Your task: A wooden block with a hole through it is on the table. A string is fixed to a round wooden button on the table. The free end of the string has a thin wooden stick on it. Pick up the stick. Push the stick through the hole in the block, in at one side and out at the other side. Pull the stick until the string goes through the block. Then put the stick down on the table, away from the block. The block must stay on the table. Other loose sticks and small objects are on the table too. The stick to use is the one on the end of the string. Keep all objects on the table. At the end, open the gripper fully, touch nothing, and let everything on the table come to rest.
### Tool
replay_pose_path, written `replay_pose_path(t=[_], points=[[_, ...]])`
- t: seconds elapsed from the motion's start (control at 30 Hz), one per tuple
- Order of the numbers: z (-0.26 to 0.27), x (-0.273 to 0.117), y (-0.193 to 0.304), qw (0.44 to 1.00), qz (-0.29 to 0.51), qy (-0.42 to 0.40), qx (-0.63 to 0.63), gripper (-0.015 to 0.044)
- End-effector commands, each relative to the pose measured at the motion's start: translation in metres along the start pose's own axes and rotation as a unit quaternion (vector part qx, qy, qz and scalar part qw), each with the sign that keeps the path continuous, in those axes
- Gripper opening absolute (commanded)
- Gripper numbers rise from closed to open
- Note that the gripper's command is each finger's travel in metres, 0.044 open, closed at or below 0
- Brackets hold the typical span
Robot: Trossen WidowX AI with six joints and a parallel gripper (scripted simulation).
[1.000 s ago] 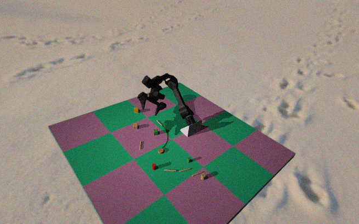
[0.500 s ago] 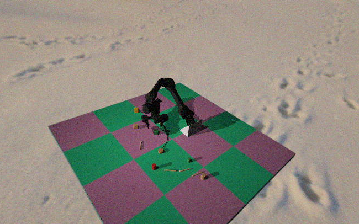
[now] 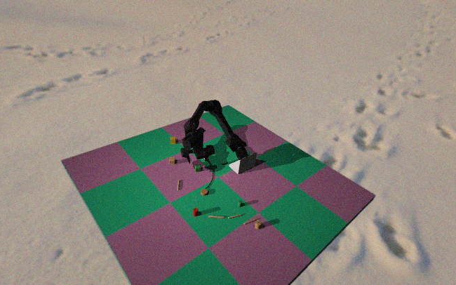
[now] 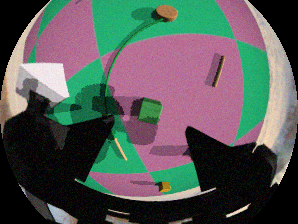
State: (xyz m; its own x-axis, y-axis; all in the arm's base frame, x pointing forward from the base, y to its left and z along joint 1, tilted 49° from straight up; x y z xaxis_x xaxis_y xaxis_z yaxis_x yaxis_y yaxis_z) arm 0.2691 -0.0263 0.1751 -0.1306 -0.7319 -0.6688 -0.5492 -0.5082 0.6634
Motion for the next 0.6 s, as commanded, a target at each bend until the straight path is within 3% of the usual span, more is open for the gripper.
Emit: replay_pose_path(t=[0.0,0.27,0.57], points=[[0.0,0.0,0.0,1.0,0.0,0.0,0.0,0.044],[0.0,0.0,0.0,1.0,0.0,0.0,0.0,0.0244],[0.0,0.0,0.0,1.0,0.0,0.0,0.0,0.0244]])
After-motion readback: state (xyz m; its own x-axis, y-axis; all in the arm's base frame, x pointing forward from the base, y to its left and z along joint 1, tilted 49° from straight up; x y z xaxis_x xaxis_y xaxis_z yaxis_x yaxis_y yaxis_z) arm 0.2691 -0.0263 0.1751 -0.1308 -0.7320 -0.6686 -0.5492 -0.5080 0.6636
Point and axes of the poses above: the point midway between the two fingers, 35 mm back from their tips, its own x axis out along the fingers, its own z axis across the jaws, y = z × x, the point moved 9 cm from there along -x, back along the fingers, and after that the axes turned 3 degrees about x, right-handed, at the moved point
